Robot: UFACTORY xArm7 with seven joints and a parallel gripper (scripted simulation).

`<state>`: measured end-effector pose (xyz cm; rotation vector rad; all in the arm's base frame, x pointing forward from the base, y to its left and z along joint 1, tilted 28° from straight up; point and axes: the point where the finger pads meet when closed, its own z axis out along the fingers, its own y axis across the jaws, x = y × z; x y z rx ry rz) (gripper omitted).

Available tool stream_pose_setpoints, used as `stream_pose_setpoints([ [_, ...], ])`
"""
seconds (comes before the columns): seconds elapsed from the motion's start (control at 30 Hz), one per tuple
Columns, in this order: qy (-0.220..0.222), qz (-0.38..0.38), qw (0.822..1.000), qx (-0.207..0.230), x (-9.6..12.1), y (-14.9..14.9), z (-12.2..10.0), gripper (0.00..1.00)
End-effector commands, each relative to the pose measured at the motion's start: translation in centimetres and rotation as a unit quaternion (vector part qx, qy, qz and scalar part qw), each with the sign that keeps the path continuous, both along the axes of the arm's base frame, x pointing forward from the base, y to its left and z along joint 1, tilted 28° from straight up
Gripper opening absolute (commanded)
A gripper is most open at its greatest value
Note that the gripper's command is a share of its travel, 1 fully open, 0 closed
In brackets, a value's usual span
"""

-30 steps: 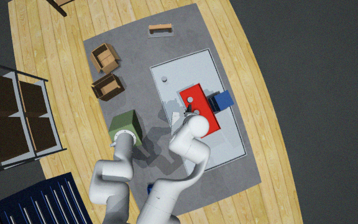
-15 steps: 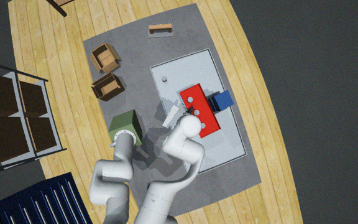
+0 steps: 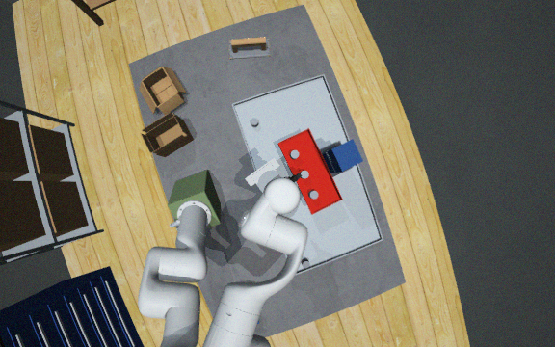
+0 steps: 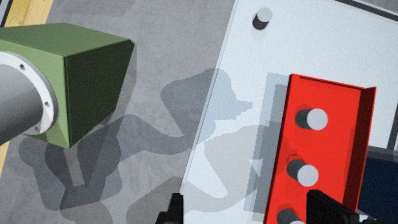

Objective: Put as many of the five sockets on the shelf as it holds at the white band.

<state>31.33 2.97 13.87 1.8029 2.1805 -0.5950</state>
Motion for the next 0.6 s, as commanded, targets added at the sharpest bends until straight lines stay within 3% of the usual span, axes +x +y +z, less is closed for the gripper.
stream_pose_setpoints([
  [0.0, -0.043, -0.059, 0.997, -0.01, -0.5, 0.3, 0.1, 1.0],
  [0.43, -0.055, -0.072, 0.996, -0.011, -0.8, 0.6, 0.3, 1.0],
  [0.5, -0.06, -0.039, 0.997, -0.009, -1.2, 1.8, 1.4, 1.0],
  [0.57, -0.075, 0.03, 0.997, -0.007, -2.1, 3.9, 3.9, 1.0],
])
